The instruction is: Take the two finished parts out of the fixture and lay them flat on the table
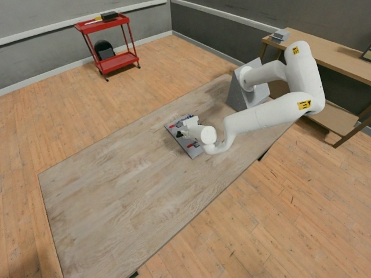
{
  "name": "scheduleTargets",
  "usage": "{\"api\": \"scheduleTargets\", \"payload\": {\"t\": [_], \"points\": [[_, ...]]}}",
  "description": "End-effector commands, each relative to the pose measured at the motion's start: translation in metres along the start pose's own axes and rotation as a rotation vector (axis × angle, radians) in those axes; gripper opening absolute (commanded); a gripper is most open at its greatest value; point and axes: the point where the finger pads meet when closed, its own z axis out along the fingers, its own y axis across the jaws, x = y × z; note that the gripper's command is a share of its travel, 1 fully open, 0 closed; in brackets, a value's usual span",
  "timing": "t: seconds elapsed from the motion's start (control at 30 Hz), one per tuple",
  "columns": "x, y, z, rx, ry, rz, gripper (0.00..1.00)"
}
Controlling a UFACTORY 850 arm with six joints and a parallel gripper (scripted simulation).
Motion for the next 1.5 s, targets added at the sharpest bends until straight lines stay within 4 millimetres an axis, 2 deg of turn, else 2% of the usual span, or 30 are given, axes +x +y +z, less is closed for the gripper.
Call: {"api": "scheduleTargets", "payload": {"t": [0.0, 0.6, 0.7, 0.8, 0.87, 0.9, 0.97, 1.0, 1.1, 1.13, 1.17, 1.2, 1.27, 1.3, 1.47], "points": [[0.0, -0.001, -0.001, 0.001, 0.0, 0.001, 1.0], [0.002, 0.0, 0.0, -0.004, -0.003, 0.01, 1.0], [0.023, 0.012, 0.012, -0.059, -0.04, 0.111, 1.0], [0.062, 0.041, 0.036, -0.153, -0.111, 0.288, 1.0], [0.062, 0.041, 0.036, -0.186, -0.135, 0.349, 1.0], [0.077, 0.052, 0.044, -0.214, -0.16, 0.408, 1.0], [0.077, 0.052, 0.044, -0.238, -0.18, 0.453, 1.0], [0.091, 0.064, 0.052, -0.276, -0.215, 0.532, 1.0], [0.091, 0.064, 0.052, -0.293, -0.231, 0.564, 1.0], [0.103, 0.075, 0.059, -0.347, -0.286, 0.678, 1.0], [0.103, 0.075, 0.059, -0.347, -0.286, 0.678, 1.0], [0.115, 0.084, 0.064, -0.374, -0.318, 0.744, 1.0], [0.115, 0.084, 0.064, -0.398, -0.345, 0.792, 1.0], [0.125, 0.092, 0.069, -0.42, -0.372, 0.848, 1.0], [0.135, 0.098, 0.072, -0.488, -0.462, 1.005, 1.0]]}}
